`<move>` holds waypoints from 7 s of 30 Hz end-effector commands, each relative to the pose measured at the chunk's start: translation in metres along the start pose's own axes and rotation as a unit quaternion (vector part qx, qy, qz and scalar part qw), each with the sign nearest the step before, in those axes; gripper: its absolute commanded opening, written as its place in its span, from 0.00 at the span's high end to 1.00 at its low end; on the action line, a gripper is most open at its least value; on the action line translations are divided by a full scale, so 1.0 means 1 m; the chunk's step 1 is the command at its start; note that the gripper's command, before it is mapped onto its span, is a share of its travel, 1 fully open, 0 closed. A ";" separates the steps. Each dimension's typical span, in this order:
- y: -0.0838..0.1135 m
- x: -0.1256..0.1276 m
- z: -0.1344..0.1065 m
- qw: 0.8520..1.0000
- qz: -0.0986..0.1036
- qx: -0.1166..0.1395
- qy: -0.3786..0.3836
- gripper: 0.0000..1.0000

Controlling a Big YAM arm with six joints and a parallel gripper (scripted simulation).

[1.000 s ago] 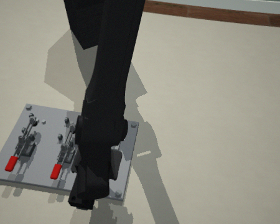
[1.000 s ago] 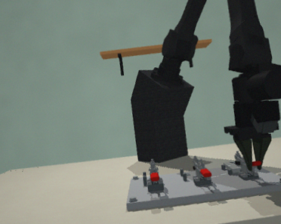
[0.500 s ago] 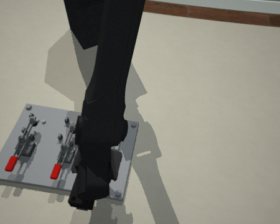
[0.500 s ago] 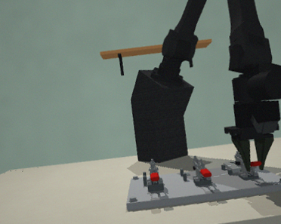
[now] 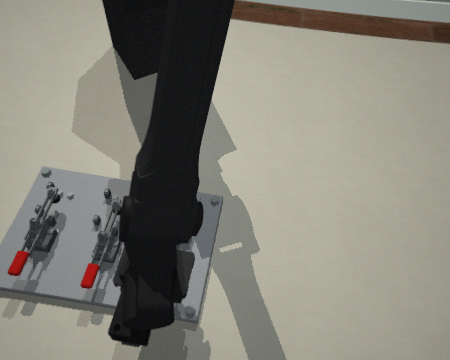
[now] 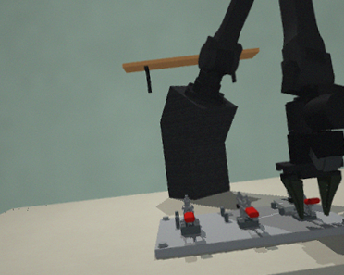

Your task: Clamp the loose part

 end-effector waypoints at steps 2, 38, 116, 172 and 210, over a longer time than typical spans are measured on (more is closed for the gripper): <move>0.015 0.015 0.020 1.000 0.006 -0.027 0.010 0.55; 0.076 -0.001 0.010 1.000 -0.001 -0.015 0.002 0.55; 0.078 -0.002 0.014 1.000 -0.001 -0.018 0.001 1.00; 0.053 -0.005 0.020 1.000 -0.001 -0.019 -0.003 1.00; 0.042 0.006 0.022 1.000 0.003 -0.020 0.006 1.00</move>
Point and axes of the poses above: the point where the finger pads meet when closed, its own y axis back along the fingers, its own x axis across the jaws, z = x × y, the point moved 2 cm from there along y, back along the fingers, and after that the axes turned 6 degrees about y, right-handed, at the moved point
